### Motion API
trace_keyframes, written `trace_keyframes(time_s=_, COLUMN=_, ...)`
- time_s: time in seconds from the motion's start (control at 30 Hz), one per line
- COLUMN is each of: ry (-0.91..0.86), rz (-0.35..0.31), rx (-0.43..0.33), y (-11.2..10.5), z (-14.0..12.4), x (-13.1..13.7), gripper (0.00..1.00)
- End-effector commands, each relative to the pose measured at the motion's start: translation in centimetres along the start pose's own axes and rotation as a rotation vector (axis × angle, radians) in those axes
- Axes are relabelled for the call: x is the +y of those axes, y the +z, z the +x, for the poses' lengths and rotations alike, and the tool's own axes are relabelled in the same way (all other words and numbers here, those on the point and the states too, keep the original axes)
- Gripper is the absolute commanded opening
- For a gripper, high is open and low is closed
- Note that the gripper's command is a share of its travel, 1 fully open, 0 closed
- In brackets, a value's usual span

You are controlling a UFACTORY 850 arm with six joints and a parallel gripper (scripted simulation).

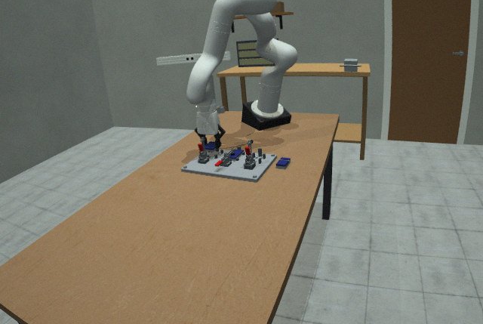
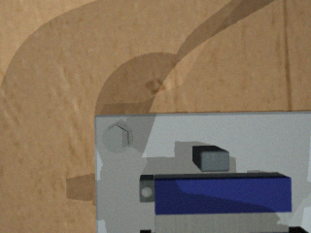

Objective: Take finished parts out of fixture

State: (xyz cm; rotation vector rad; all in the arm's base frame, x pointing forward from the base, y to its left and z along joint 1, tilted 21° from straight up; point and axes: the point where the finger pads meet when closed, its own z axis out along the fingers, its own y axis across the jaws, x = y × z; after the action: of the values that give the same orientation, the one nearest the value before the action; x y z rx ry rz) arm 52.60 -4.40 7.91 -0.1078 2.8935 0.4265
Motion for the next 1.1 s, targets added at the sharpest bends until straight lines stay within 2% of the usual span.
trace_keyframes(time_s=0.0, ry=0.0, rz=0.0, rx=-0.001, y=-0.3, z=-0.1, x=0.0, gripper=0.0)
trace_keyframes(time_s=1.07, ry=0.0, rz=0.0, rx=-0.001, y=-1.7, z=0.1, x=0.0, gripper=0.0)
